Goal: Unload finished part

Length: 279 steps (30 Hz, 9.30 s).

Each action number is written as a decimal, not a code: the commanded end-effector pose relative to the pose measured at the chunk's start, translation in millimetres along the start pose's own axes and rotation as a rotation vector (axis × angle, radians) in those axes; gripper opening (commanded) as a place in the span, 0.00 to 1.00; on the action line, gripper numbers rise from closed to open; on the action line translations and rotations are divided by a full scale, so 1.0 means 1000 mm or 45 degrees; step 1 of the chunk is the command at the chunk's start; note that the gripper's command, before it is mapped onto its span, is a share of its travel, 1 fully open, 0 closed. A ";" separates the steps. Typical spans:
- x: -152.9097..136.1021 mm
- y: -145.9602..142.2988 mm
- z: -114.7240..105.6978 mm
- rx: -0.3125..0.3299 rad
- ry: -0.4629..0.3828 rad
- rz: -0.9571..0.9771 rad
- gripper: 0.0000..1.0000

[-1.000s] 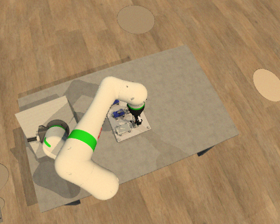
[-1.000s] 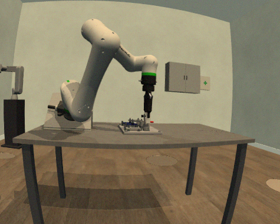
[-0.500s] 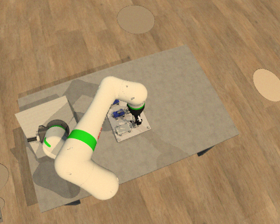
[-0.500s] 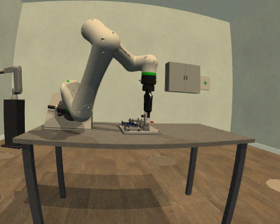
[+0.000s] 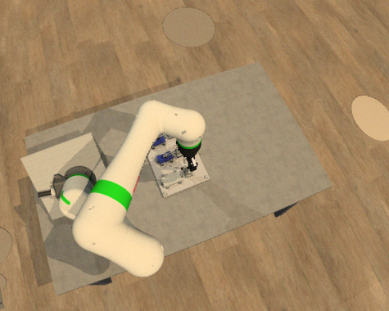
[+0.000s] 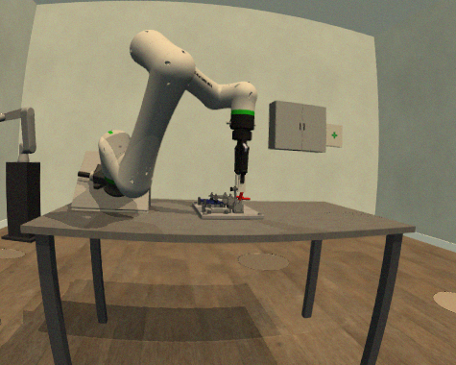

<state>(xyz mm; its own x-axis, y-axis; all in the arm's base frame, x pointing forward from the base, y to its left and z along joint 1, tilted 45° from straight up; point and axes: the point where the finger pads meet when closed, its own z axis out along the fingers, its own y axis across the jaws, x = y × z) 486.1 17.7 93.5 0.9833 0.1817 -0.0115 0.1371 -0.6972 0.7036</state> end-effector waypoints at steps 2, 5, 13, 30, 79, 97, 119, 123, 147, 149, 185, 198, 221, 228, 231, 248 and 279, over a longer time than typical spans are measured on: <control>0.000 0.000 -0.011 0.000 0.000 0.000 0.28; 0.000 0.000 -0.016 0.000 0.000 0.000 0.28; 0.000 0.000 -0.017 0.000 0.000 0.000 0.28; 0.000 0.000 -0.017 0.000 0.000 0.000 0.28; 0.000 0.000 -0.016 0.000 0.000 0.000 0.58; -0.034 0.000 -0.016 0.000 0.000 0.000 0.58; -0.086 0.000 -0.016 0.000 0.000 0.000 0.58; -0.087 0.000 -0.016 0.000 0.000 0.000 0.58; -0.087 0.000 0.018 0.000 0.000 0.000 0.58; -0.087 0.000 0.024 0.000 0.000 0.000 0.58; -0.087 0.000 0.044 0.000 0.000 0.000 0.58; -0.087 0.000 0.044 0.000 0.000 0.000 0.58; -0.087 0.000 0.053 0.000 0.000 0.000 0.58; -0.087 0.000 0.061 0.000 0.000 0.000 0.58; -0.087 0.000 0.062 0.000 0.000 0.000 0.58; -0.087 0.000 0.072 0.000 0.000 0.000 0.58; -0.087 0.000 0.072 0.000 0.000 0.000 0.58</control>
<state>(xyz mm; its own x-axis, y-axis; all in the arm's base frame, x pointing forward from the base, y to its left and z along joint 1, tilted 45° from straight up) 409.1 -48.0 43.3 0.9833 0.1815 -0.0116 0.1370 -0.6971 0.7038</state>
